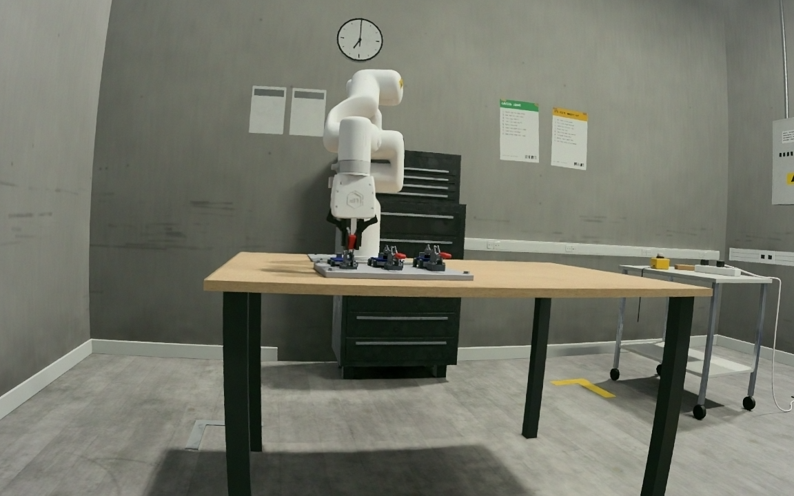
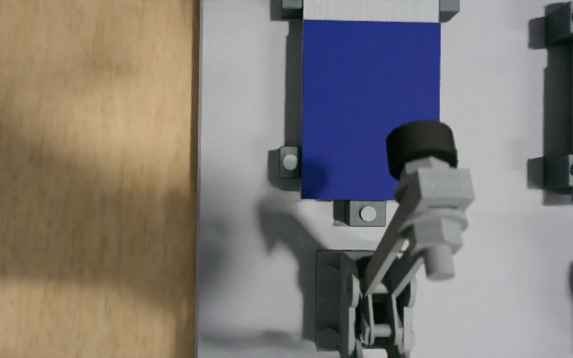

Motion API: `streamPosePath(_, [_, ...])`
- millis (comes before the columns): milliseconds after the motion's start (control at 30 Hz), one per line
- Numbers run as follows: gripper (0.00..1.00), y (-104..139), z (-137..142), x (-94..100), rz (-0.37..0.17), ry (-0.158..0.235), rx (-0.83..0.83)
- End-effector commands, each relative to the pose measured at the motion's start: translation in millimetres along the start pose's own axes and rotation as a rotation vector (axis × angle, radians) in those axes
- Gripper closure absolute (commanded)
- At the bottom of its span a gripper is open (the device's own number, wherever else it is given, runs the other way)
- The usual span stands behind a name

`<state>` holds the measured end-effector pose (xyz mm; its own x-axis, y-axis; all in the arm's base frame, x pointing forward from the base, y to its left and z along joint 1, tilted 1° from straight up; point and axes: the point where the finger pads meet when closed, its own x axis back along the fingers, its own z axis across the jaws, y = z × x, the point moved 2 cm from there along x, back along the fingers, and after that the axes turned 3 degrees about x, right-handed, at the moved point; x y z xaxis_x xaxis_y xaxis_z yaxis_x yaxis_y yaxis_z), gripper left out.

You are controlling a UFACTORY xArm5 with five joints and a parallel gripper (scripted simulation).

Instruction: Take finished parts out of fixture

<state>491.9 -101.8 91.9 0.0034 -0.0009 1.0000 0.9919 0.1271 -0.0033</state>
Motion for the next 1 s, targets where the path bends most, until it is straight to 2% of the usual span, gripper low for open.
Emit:
streamPosePath(0, [1.0,-3.3,-0.6,2.1,-0.003,-0.001,-0.001])
streamPosePath(967, [1.0,-13.8,0.0,2.7,-0.003,-0.001,-0.001])
